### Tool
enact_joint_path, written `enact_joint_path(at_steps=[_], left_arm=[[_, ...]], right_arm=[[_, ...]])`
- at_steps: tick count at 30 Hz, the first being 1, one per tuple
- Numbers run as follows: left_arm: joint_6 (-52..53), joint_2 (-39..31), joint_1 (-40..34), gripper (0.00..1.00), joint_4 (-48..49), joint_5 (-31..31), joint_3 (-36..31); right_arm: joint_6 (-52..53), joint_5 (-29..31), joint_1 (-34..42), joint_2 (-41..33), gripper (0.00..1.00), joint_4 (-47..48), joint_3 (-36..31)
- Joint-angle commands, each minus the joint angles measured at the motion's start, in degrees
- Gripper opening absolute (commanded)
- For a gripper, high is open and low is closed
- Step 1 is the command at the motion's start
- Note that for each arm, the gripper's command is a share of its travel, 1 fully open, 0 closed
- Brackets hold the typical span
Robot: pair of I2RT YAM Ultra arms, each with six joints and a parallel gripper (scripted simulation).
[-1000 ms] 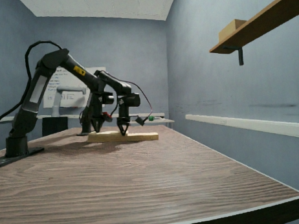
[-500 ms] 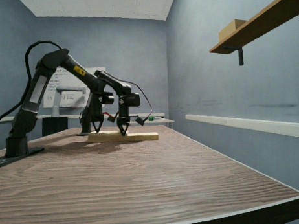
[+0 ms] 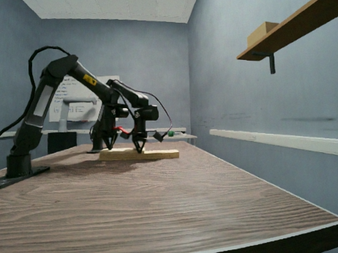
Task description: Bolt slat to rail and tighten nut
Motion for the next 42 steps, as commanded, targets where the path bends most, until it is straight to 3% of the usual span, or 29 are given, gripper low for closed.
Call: enact_joint_path(at_steps=[1, 7, 12, 16, 42], left_arm=[[-0.05, -0.44, 0.0, 0.72, 0.04, -0.04, 0.25], [-0.05, -0.44, 0.0, 0.72, 0.04, -0.04, 0.25], [-0.05, -0.44, 0.0, 0.72, 0.04, -0.04, 0.25], [-0.05, -0.44, 0.0, 0.72, 0.04, -0.04, 0.25], [-0.05, -0.44, 0.0, 0.72, 0.04, -0.04, 0.25]], right_arm=[[12.28, -0.37, -0.84, 0.07, 0.11, 0.02, 0.23], [25.72, -0.47, -0.89, 0.1, 0.11, 0.02, 0.22], [24.12, -0.1, -0.27, 0.04, 0.11, 0.01, 0.25], [16.33, -0.01, 0.03, -0.35, 0.11, 0.11, 0.18], [16.66, -0.04, 0.01, -0.35, 0.11, 0.09, 0.23]])
